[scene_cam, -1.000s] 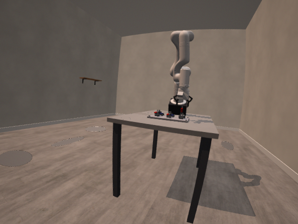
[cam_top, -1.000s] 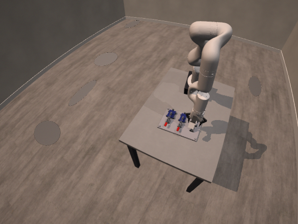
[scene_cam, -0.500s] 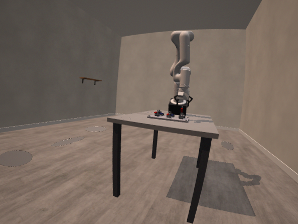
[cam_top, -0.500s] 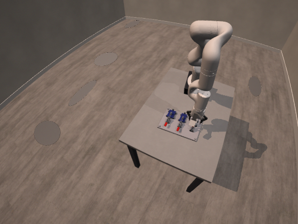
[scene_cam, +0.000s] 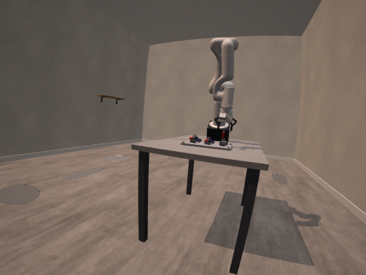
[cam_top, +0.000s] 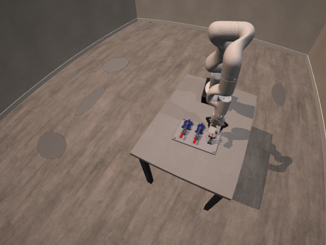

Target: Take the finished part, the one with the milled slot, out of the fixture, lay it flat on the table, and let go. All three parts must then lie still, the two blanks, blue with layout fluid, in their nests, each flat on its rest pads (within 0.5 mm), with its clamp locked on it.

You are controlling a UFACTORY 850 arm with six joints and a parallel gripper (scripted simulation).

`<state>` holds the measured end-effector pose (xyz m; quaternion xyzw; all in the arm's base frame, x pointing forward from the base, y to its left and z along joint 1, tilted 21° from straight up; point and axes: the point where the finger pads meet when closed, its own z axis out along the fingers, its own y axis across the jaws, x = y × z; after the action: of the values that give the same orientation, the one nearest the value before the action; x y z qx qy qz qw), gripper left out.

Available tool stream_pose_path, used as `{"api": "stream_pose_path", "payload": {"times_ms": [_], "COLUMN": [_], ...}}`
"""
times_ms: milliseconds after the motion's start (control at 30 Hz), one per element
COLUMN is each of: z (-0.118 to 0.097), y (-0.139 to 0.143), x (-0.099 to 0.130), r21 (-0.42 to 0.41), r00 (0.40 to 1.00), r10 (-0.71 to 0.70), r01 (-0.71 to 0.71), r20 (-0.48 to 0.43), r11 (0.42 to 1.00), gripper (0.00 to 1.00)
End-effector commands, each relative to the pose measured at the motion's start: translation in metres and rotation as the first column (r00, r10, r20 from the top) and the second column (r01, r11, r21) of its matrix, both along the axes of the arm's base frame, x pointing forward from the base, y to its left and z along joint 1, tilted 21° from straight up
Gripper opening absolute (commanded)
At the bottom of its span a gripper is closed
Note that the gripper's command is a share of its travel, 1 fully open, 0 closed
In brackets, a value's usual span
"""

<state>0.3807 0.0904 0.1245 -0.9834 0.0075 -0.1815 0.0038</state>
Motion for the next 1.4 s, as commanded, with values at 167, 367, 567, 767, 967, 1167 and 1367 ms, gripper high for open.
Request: {"api": "stream_pose_path", "payload": {"times_ms": [167, 367, 567, 767, 967, 1167, 1367], "z": [-0.003, -0.004, -0.007, -0.017, -0.032, -0.041, -0.049], "y": [0.000, 0.000, 0.000, 0.000, 0.001, 0.001, 0.001], "x": [-0.009, -0.008, -0.007, -0.003, 0.003, 0.006, 0.009], "r21": [0.012, 0.012, 0.012, 0.011, 0.011, 0.011, 0.011], "r00": [1.000, 1.000, 1.000, 1.000, 1.000, 1.000, 1.000], "r10": [0.003, 0.003, 0.003, 0.003, 0.003, 0.003, 0.003], "r01": [-0.003, -0.003, -0.003, -0.003, -0.003, -0.003, -0.003], "r20": [0.008, 0.008, 0.008, 0.008, 0.008, 0.008, 0.008], "r11": [1.000, 1.000, 1.000, 1.000, 1.000, 1.000, 1.000], "gripper": [1.00, 1.00, 1.00, 1.00, 1.00, 1.00, 1.00]}}
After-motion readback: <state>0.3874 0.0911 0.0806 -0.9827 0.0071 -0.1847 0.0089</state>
